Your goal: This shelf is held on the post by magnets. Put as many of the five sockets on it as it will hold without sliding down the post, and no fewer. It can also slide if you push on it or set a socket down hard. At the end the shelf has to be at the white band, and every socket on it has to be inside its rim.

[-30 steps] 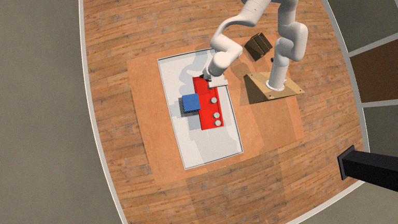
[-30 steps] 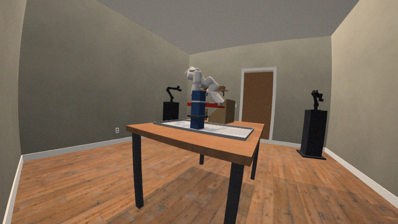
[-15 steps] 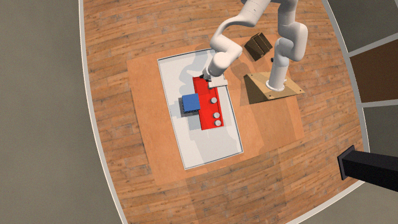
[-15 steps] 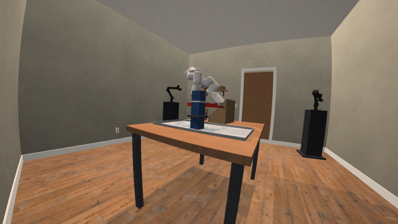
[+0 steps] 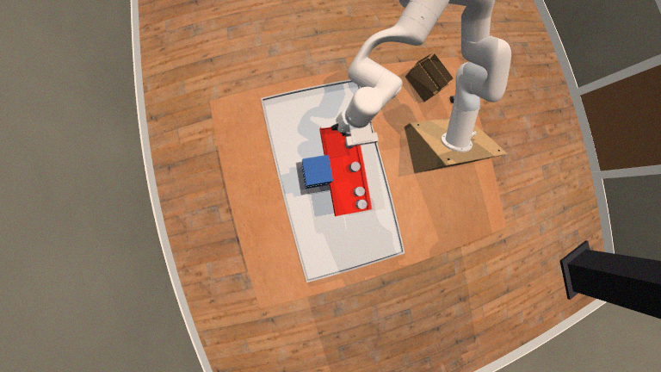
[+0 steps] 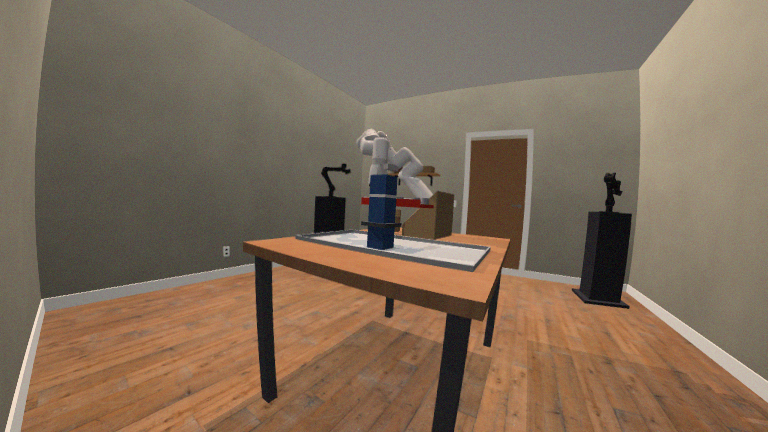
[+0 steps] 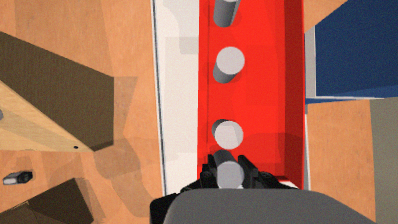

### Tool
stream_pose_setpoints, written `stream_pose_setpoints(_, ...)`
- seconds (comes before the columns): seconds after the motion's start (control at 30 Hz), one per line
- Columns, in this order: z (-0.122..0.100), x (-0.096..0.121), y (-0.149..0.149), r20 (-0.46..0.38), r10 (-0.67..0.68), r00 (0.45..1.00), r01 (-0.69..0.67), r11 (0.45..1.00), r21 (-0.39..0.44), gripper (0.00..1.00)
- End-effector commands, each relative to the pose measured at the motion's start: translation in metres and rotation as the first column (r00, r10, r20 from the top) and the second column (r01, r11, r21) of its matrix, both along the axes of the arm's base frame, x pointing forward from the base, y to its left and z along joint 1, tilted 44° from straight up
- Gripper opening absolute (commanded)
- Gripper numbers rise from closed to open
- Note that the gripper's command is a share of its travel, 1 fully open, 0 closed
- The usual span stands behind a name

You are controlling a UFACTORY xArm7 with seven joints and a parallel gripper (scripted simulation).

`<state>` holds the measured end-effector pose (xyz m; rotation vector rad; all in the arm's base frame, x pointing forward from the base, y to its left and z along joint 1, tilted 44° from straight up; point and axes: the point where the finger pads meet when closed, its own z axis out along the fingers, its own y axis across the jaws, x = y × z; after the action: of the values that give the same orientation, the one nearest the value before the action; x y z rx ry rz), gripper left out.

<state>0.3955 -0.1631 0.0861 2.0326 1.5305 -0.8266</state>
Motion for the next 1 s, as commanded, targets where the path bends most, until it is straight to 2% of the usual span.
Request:
stream_pose_setpoints(0.0,0.0008,0.0018,0.0014,0.004,0.004,1.000,-0.004,1.000,0.001,0.00)
stream_pose_setpoints(0.9,-0.0003,0.0015,0.0004,0.004,0.004,1.000,-0.004,1.000,0.001,0.00)
stream_pose_setpoints(0.93,-0.0003,0.0015,0.0004,0.004,0.004,1.000,-0.004,1.000,0.001,0.52)
stream_pose_setpoints(0.97,-0.0003,0.0015,0.0004,0.004,0.004,1.000,-0.004,1.000,0.001,0.52)
